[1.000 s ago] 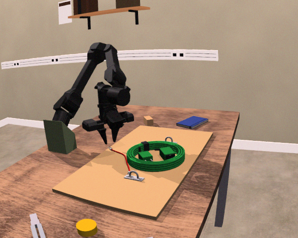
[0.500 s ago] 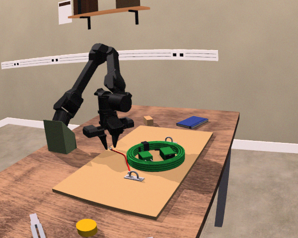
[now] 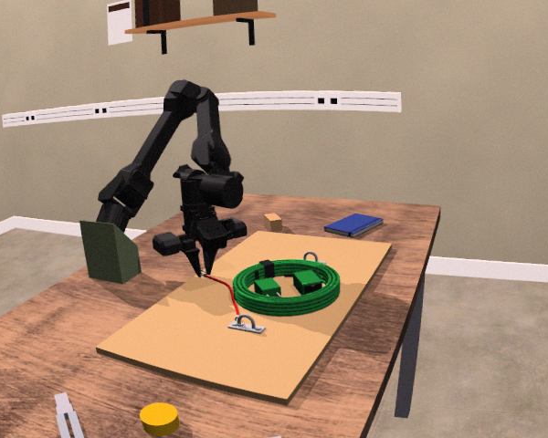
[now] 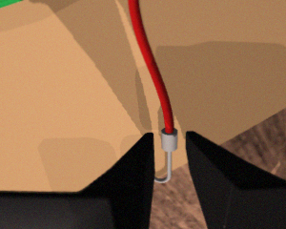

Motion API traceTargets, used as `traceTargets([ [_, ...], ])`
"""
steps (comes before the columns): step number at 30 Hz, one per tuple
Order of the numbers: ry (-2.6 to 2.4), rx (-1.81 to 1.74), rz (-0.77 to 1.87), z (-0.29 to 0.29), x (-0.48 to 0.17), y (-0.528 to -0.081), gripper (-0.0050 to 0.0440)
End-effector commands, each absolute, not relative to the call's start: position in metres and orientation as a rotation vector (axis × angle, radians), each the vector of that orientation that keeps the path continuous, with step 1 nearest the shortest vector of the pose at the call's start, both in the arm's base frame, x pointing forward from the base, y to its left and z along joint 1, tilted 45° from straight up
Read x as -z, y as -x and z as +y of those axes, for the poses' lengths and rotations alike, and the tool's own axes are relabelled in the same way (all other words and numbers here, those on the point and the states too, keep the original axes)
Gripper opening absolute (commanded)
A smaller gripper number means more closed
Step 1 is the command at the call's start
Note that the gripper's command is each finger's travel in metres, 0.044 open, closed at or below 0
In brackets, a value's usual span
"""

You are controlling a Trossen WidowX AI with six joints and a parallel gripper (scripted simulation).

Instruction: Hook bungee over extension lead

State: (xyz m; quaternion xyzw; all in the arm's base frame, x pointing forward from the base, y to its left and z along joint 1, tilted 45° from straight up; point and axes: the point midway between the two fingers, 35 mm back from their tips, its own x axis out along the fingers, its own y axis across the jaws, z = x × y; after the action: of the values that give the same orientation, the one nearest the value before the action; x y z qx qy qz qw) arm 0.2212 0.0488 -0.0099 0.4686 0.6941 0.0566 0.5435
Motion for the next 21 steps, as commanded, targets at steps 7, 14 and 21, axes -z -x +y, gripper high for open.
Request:
traceTargets([
  [7, -1.111, -0.135, 1.637, 0.0482, 0.0083, -0.2239, 0.0022],
  [14, -1.111, -0.135, 1.637, 0.0482, 0.0083, -0.2239, 0.0000],
  [21, -1.100, -0.135, 1.622, 0.0399, 0.0010, -0.2279, -0.0003],
])
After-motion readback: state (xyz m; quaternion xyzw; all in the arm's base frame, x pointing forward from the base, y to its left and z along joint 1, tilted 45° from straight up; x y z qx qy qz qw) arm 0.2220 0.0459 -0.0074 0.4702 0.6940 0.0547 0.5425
